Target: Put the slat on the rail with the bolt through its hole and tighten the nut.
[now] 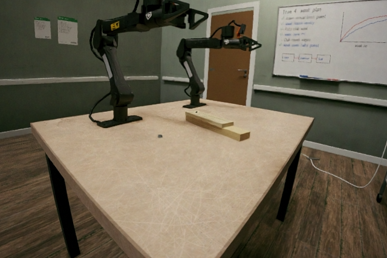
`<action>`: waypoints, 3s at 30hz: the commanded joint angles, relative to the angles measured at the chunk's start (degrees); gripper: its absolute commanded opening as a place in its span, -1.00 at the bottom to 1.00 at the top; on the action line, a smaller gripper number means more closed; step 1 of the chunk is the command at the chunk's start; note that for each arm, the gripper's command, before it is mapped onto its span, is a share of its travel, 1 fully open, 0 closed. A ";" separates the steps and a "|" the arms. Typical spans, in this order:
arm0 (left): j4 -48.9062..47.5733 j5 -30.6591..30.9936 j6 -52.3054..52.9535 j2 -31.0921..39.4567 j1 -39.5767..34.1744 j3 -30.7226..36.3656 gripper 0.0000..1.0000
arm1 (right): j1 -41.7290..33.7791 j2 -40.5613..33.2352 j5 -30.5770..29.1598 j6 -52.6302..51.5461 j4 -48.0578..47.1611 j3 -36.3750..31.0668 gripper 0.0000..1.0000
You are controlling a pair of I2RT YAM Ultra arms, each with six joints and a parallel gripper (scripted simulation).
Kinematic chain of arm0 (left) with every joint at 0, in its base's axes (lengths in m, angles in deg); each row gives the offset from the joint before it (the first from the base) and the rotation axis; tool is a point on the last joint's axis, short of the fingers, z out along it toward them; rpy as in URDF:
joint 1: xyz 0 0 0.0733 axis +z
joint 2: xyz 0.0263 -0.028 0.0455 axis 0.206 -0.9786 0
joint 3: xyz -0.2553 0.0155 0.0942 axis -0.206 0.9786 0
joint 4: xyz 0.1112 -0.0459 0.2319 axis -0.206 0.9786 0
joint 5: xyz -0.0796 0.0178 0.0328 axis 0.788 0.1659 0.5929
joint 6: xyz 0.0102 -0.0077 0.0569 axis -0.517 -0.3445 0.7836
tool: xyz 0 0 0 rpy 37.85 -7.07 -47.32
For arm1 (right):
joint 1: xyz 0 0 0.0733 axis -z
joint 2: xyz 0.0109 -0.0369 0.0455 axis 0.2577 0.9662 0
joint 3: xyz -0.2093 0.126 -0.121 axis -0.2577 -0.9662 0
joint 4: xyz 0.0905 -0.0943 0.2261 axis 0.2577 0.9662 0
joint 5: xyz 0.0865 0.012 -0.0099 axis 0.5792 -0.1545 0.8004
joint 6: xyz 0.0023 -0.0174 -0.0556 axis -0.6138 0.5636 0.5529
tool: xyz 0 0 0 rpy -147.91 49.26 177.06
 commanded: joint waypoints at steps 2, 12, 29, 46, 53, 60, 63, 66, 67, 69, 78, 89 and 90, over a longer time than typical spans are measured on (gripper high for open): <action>-1.08 0.57 0.09 0.74 0.43 -0.29 1.00 | 0.07 -0.38 0.29 -0.40 0.25 0.37 1.00; -1.08 0.57 0.09 0.74 0.43 -0.29 1.00 | 0.07 -0.38 0.29 -0.40 0.25 0.37 1.00; -1.08 0.57 0.09 0.74 0.43 -0.29 1.00 | 0.89 3.77 0.50 3.55 8.81 -0.10 1.00; -1.08 0.57 0.09 0.74 0.43 -0.29 1.00 | 1.40 8.66 0.52 8.01 18.80 -0.59 1.00; -1.08 0.57 0.09 0.74 0.43 -0.29 1.00 | 1.67 10.97 0.55 10.17 23.66 -0.64 1.00; -1.08 0.57 0.09 0.74 0.43 -0.29 1.00 | 1.82 12.89 0.48 11.79 27.14 -0.64 1.00; -1.08 0.57 0.09 0.74 0.43 -0.29 1.00 | 1.95 13.87 0.52 12.74 29.35 -0.67 1.00; -1.08 0.57 0.09 0.74 0.43 -0.29 1.00 | 2.08 14.89 0.55 13.72 31.59 -0.68 1.00; -1.08 0.57 0.09 0.74 0.43 -0.29 1.00 | 2.12 15.25 0.56 14.06 32.33 -0.68 1.00; -1.08 0.57 0.09 0.74 0.43 -0.29 1.00 | 2.20 15.99 0.57 14.72 33.82 -0.69 1.00; -1.08 0.57 0.09 0.74 0.43 -0.29 1.00 | 2.46 18.77 0.52 17.13 39.10 -0.75 1.00; -1.08 0.57 0.09 0.74 0.43 -0.29 1.00 | 2.94 23.06 0.60 21.09 48.05 -0.75 1.00; -1.08 0.57 0.09 0.74 0.43 -0.29 1.00 | 2.99 23.48 0.61 21.46 48.89 -0.75 1.00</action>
